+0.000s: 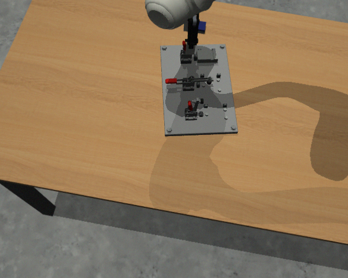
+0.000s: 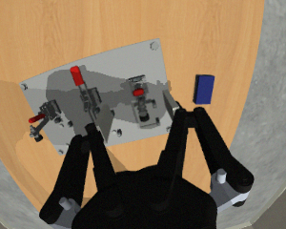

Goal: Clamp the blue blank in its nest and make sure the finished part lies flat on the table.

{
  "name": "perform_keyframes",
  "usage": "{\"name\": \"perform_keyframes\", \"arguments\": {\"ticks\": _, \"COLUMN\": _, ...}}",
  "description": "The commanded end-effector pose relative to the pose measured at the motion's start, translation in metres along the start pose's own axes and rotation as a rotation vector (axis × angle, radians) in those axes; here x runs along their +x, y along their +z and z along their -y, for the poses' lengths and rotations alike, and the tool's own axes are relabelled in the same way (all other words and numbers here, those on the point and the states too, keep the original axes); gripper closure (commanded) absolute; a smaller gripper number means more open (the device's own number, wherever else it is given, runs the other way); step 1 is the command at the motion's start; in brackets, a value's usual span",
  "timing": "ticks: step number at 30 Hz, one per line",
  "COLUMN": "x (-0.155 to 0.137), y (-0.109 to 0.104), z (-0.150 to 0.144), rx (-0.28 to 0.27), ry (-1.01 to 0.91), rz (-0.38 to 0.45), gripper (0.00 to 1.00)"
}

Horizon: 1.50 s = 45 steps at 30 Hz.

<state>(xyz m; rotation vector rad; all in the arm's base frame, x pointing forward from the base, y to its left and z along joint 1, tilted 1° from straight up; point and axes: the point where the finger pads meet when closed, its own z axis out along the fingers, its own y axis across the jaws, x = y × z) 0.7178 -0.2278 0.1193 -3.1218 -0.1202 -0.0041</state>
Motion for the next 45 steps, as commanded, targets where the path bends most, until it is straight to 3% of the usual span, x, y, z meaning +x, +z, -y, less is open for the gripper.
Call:
{"name": "perform_keyframes", "arguments": {"ticks": 1, "x": -0.007, "y": 0.001, "z": -0.001, "rx": 0.004, "ry": 0.001, "rz": -0.003, "gripper": 0.42}}
{"name": "perform_keyframes", "arguments": {"ticks": 17, "x": -0.065, "y": 0.001, "z": -0.005, "rx": 0.004, "ry": 0.001, "rz": -0.003, "gripper": 0.42}}
{"name": "perform_keyframes", "arguments": {"ticks": 28, "x": -0.071, "y": 0.002, "z": -0.006, "rx": 0.004, "ry": 0.001, "rz": -0.003, "gripper": 0.42}}
{"name": "perform_keyframes", "arguments": {"ticks": 45, "x": -0.071, "y": 0.049, "z": -0.006, "rx": 0.004, "ry": 0.001, "rz": -0.003, "gripper": 0.42}}
